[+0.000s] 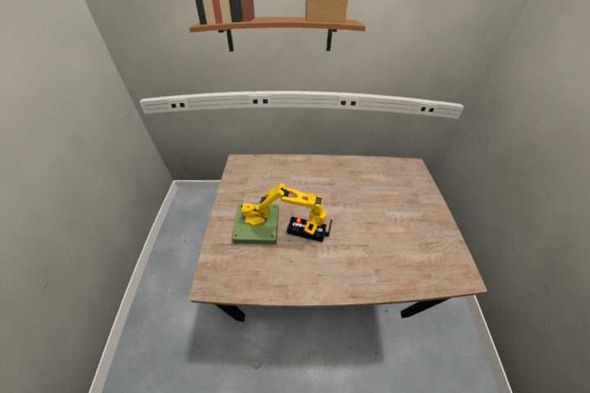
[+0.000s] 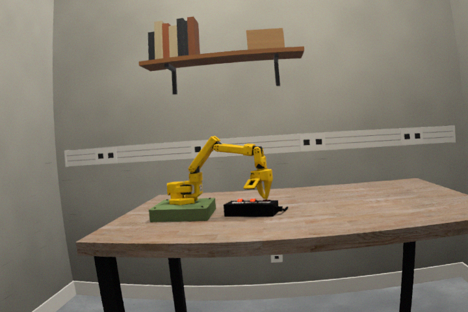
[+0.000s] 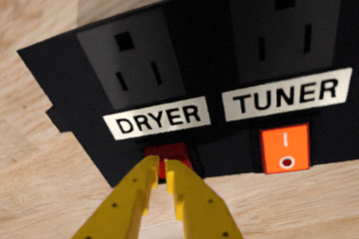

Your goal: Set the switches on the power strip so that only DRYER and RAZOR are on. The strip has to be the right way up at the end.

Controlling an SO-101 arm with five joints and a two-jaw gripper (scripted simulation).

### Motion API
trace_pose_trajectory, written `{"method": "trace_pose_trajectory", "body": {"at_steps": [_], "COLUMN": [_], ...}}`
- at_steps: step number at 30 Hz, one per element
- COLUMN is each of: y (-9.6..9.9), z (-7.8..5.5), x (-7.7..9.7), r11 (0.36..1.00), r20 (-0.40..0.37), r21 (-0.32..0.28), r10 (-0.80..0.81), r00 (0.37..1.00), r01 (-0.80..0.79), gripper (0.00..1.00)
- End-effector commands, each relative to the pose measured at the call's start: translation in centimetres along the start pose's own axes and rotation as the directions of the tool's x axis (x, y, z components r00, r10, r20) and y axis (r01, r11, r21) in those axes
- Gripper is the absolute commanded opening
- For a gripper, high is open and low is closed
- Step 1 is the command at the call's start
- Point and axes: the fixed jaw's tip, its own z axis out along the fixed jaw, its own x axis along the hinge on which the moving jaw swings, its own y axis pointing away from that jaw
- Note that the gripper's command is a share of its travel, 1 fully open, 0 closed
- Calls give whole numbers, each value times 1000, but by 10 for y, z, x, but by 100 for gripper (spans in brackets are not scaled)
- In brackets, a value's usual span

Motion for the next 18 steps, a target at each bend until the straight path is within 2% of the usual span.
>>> {"method": "trace_pose_trajectory", "body": {"at_steps": [1, 18], "y": [-7, -10], "z": [14, 18], "x": [-6, -7], "r11": [999, 999], "r20": [20, 20], "r21": [48, 48], "r10": [-1, 0], "r00": [1000, 1000], "r01": [0, -1], "gripper": [0, 0]}}
